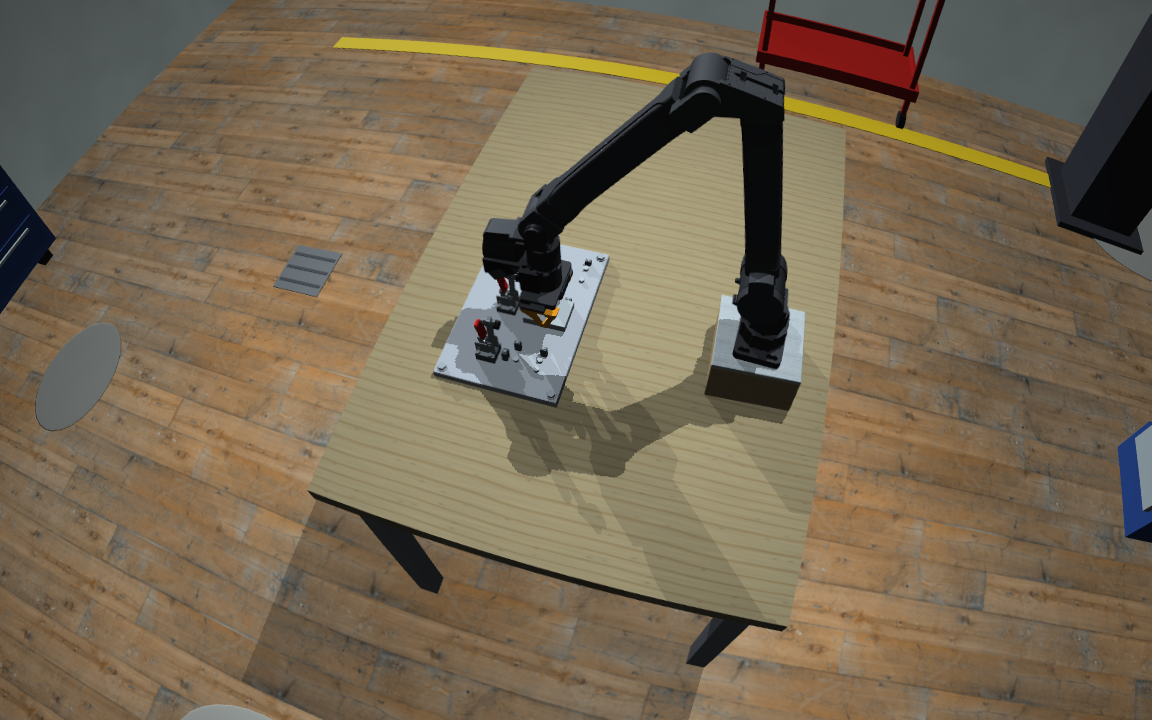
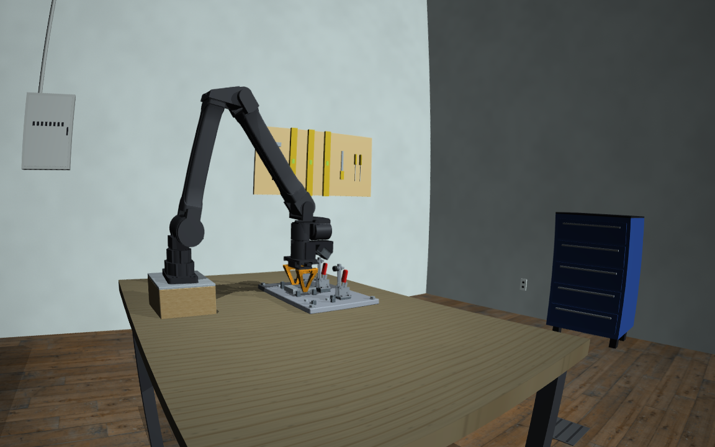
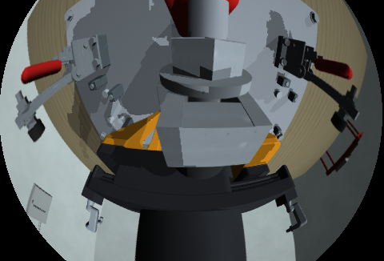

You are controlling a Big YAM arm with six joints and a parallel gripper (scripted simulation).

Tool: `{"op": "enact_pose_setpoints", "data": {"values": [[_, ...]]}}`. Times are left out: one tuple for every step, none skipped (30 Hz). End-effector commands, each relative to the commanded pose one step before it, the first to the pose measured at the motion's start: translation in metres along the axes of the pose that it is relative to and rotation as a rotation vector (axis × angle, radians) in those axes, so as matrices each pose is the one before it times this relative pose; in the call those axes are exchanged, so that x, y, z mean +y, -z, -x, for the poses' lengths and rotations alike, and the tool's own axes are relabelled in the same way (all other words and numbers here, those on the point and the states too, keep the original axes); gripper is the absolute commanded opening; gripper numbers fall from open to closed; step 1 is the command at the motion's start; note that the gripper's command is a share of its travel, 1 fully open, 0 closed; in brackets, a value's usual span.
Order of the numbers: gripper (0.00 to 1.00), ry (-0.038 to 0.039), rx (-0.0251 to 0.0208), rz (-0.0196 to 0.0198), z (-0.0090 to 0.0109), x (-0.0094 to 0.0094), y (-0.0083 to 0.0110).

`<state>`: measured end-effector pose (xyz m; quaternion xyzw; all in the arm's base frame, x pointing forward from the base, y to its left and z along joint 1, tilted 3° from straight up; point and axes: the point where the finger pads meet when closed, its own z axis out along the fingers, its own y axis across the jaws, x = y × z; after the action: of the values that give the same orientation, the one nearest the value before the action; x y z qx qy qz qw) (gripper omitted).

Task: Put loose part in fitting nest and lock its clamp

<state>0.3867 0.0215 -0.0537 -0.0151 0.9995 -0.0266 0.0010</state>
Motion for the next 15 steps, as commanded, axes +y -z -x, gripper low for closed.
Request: {"op": "enact_pose_setpoints", "data": {"values": [[0.00, 0.00555, -0.03681, -0.00102, 0.02278, -0.00359, 0.00961], [0.00, 0.00000, -0.00063, 0.00002, 0.00010, 0.00001, 0.00011], [0.00, 0.00002, -0.00038, 0.00001, -0.00009, 0.00001, 0.00004], [0.00, 0.00006, 0.00042, -0.00001, -0.00056, 0.00001, -0.00016], [0.00, 0.00000, 0.00000, 0.00000, 0.00000, 0.00000, 0.00000], [0.00, 0.00000, 0.00000, 0.00000, 0.00000, 0.00000, 0.00000], [0.00, 0.00007, 0.00046, -0.00001, -0.00061, 0.00001, -0.00017], [0.00, 0.00008, 0.00048, -0.00001, -0.00065, 0.00001, -0.00018], [0.00, 0.00008, 0.00050, -0.00001, -0.00067, 0.00001, -0.00019], [0.00, 0.00008, 0.00050, -0.00001, -0.00067, 0.00001, -0.00019], [0.00, 0.00008, 0.00048, -0.00001, -0.00065, 0.00001, -0.00018], [0.00, 0.00007, 0.00045, -0.00001, -0.00061, 0.00001, -0.00017], [0.00, 0.00007, 0.00042, -0.00001, -0.00056, 0.00001, -0.00016], [0.00, 0.00006, 0.00037, -0.00001, -0.00050, 0.00001, -0.00014], [0.00, 0.00005, 0.00031, -0.00001, -0.00042, 0.00001, -0.00012]]}}
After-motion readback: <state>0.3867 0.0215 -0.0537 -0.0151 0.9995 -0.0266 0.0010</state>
